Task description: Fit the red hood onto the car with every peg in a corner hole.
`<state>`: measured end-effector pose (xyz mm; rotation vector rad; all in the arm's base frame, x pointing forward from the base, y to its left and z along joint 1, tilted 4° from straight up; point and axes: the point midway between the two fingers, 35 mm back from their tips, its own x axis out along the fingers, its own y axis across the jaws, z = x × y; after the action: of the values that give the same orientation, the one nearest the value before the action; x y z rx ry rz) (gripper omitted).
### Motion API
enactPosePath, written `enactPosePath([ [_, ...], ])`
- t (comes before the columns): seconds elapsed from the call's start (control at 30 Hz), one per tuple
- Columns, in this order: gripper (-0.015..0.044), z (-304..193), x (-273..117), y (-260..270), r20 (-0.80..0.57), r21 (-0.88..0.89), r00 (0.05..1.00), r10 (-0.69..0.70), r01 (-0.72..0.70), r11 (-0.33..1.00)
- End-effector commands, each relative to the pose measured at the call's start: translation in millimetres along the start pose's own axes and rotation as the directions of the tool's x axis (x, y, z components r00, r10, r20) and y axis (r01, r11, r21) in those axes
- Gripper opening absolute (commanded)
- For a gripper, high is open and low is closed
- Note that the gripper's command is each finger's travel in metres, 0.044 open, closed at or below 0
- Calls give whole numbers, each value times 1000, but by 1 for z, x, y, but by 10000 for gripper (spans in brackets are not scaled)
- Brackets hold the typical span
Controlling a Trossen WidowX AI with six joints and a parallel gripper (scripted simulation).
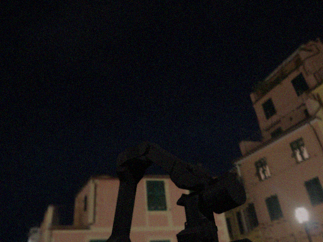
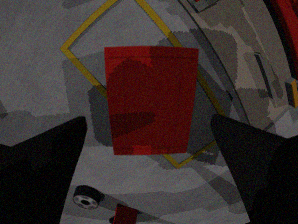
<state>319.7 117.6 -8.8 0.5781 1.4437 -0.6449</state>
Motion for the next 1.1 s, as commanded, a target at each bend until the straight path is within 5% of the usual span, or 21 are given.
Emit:
enactPosePath([
  [0.0, 440, 0, 3, -1, 3, -2, 1000, -3, 3, 1000],
  [1.07, 440, 0, 22, -3, 3, -2, 1000, -4, 4, 1000],
])
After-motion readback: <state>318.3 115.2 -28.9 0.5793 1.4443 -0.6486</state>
